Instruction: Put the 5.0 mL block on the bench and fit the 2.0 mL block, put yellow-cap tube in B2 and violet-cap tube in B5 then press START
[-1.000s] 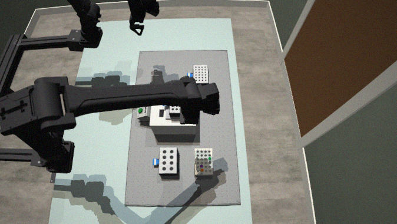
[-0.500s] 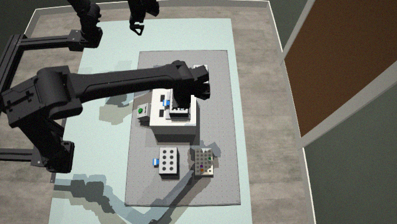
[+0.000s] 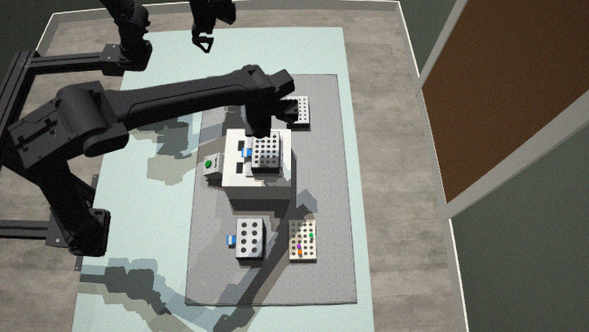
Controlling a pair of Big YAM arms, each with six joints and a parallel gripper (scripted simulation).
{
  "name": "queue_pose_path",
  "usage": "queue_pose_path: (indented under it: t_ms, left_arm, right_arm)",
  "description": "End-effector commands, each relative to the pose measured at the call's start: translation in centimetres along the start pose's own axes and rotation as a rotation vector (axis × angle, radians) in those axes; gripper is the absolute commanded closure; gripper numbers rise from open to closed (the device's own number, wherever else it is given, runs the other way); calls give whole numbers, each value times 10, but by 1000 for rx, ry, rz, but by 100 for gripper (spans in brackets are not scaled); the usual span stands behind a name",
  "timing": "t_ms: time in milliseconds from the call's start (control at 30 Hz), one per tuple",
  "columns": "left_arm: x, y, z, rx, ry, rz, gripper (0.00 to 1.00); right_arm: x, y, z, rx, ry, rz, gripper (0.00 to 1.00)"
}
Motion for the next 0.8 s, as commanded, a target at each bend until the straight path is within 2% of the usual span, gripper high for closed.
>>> queue_pose_path:
  t_ms: [0,167,333,767]
  left_arm:
    - [-19,15,3,3,30,-59,0]
    - [-20,17,3,3,30,-63,0]
    - [-22,18,3,4,30,-68,0]
    - [-17,14,3,3,28,-52,0]
  right_arm:
    - [-16,4,10,-1,-50,-12,91]
    - [-6,6,51,-11,-28,-16,91]
    - [-7,-39,42,-4,-28,-6,91]
    - [-6,-16,31,-20,-3,-40,91]
Point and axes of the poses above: on each arm, the point where the finger pads meet when closed, its own y axis back along the fingers, its own z axis across the jaws, x = y × z, the point moved 9 cm from there along y, back along the fingers, and after that the axes turned 11 degrees about y, right-handed, at the moved point
